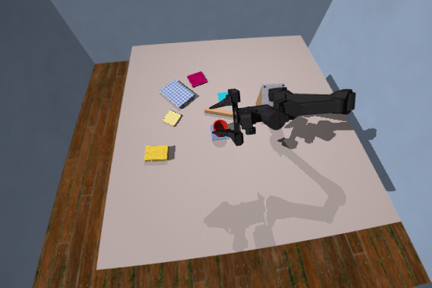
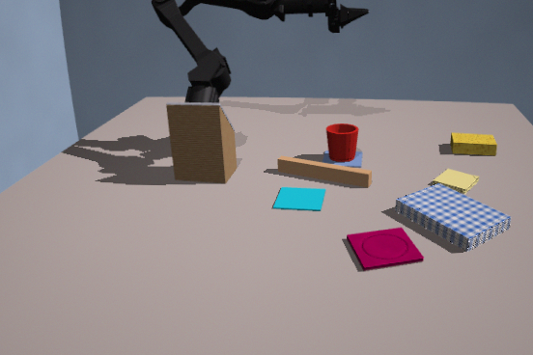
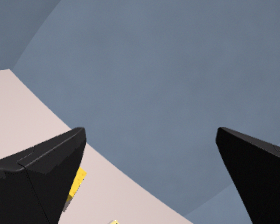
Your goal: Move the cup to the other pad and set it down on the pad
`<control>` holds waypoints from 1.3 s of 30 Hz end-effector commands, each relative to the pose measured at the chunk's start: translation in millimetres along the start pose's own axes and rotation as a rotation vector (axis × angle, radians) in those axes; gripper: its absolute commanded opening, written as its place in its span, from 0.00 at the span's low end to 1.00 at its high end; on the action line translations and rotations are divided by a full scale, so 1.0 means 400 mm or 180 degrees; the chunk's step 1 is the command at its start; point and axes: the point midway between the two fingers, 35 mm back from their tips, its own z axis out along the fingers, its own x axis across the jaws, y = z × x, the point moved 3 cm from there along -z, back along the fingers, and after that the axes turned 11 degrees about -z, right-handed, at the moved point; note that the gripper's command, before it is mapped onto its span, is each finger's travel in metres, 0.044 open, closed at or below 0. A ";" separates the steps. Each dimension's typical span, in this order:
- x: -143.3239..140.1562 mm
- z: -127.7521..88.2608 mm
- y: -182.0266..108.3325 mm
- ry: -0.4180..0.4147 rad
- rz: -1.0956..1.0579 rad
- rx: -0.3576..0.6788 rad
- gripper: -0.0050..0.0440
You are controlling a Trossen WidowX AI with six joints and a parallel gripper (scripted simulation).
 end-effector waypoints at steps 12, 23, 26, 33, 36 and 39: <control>-0.003 -0.002 0.011 -0.0010 0.0001 -0.0037 0.92; 0.049 0.061 -0.148 0.0469 0.0587 0.0941 0.62; 0.069 0.074 -0.215 0.0658 0.0963 0.1463 0.48; 0.116 0.057 -0.364 0.0859 0.1841 0.2665 0.40; 0.136 0.032 -0.421 0.0863 0.2307 0.3278 0.40; 0.156 0.011 -0.467 0.0828 0.2775 0.3763 0.40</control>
